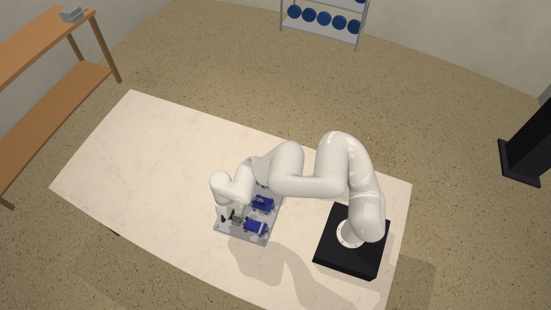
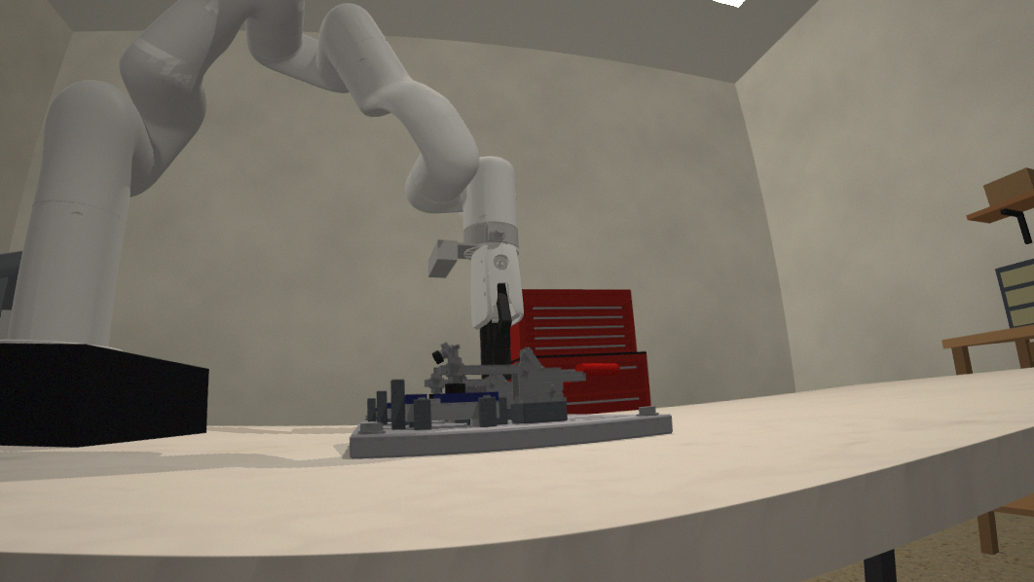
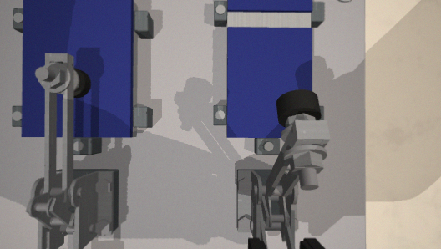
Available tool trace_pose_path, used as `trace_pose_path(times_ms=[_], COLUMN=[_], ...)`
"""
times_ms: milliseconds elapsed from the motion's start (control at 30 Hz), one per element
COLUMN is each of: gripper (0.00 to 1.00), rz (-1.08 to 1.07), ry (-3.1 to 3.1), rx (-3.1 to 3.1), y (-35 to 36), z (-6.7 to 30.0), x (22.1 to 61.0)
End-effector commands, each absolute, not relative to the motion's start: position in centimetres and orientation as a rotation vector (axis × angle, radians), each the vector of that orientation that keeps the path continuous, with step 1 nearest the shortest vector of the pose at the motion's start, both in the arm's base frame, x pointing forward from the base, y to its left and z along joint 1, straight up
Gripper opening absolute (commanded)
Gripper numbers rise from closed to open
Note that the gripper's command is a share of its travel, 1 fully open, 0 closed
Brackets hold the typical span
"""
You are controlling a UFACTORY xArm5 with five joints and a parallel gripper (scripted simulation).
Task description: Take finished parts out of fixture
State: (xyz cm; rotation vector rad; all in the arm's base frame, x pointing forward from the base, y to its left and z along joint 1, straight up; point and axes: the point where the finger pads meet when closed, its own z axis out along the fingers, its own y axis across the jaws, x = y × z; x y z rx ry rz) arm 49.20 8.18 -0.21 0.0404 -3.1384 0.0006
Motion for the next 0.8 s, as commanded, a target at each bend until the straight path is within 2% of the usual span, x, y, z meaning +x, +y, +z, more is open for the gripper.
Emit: trace_pose_path(times_ms=[0,767], gripper=[0.00,0.00], rz=[0.001,0.001], ry=[-3.139,-3.139], rx=[0.040,0.040], y=[8.17,8.15], z=[-0.11,-0.05], x=[48.87,47.94])
